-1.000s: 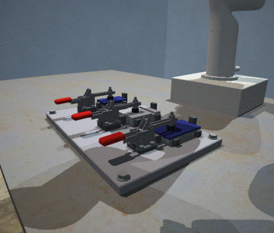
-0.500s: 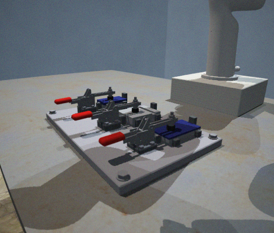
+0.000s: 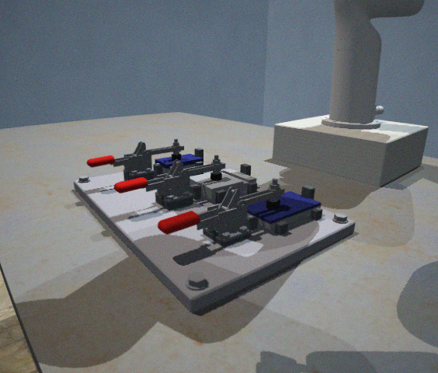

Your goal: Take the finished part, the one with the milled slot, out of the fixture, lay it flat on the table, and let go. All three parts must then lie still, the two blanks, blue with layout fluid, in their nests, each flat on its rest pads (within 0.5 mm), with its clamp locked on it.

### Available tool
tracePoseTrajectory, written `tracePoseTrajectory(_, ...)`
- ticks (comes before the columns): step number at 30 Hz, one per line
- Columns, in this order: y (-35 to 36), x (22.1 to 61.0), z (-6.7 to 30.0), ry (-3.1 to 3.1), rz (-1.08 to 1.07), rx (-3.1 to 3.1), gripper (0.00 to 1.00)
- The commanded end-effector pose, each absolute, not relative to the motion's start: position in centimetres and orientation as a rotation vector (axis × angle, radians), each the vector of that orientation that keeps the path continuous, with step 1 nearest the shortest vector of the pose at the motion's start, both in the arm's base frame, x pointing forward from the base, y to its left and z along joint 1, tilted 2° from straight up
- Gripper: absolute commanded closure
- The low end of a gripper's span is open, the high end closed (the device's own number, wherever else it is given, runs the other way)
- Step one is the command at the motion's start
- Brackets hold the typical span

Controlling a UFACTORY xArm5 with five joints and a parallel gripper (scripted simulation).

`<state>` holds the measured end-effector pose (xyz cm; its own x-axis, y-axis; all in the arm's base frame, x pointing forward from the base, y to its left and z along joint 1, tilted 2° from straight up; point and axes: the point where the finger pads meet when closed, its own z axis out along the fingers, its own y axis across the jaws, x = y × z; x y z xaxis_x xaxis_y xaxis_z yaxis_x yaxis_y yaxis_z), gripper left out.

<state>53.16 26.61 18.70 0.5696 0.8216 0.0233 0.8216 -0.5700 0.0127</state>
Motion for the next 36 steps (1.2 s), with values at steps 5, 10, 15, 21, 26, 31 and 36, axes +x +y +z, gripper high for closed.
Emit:
tracePoseTrajectory(5,22.5,51.4,18.9,1.229,0.051,2.891,0.0)
tracePoseTrajectory(10,19.4,49.5,18.7,1.047,0.052,2.963,0.0)
tracePoseTrajectory(15,19.4,49.5,18.7,1.047,0.052,2.963,0.0)
tracePoseTrajectory(21,19.4,49.5,18.7,1.047,0.052,2.963,0.0)
tracePoseTrajectory(26,15.1,46.3,18.0,0.773,0.054,3.047,0.0)
tracePoseTrajectory(31,12.9,44.2,17.3,0.614,0.055,3.084,0.0)
tracePoseTrajectory(36,12.9,44.2,17.3,0.614,0.055,3.084,0.0)
